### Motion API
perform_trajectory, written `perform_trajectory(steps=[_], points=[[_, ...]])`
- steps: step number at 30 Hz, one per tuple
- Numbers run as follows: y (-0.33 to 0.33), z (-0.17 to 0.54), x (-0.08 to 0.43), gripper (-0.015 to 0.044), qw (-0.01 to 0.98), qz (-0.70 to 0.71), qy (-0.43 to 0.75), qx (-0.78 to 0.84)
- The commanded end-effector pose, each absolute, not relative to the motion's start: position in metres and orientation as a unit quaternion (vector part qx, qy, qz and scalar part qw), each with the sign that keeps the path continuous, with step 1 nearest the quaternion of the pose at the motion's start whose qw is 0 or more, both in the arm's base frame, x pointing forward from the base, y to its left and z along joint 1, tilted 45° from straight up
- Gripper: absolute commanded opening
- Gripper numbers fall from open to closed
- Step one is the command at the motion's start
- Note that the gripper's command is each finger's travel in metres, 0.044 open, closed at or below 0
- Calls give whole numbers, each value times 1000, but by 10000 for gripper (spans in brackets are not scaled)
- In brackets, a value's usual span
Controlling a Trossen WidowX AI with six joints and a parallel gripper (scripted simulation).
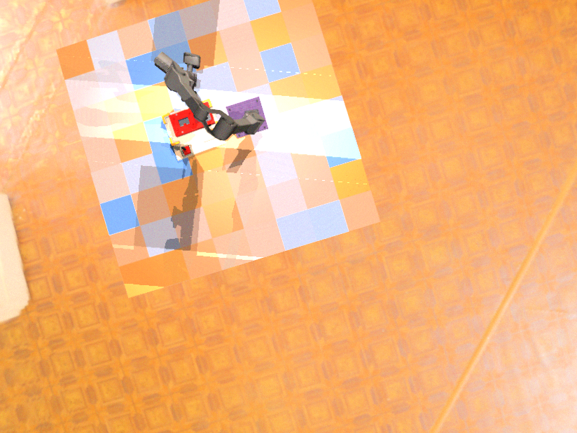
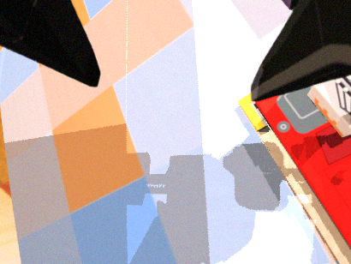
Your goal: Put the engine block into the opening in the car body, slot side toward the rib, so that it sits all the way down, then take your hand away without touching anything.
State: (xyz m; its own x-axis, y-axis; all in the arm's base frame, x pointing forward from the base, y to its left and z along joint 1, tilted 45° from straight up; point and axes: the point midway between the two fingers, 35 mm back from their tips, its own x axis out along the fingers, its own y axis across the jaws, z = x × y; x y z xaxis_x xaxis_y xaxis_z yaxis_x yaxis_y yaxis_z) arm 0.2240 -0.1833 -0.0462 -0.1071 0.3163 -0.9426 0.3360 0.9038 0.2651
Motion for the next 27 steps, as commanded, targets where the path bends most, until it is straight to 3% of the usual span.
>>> perform_trajectory(steps=[1, 18, 27], points=[[-170, -39, 229, 440, 636, 51, 740, 213], [-98, 2, 250, 440, 645, 317, 668, 194], [-81, -7, 251, 440, 645, 337, 658, 193]])
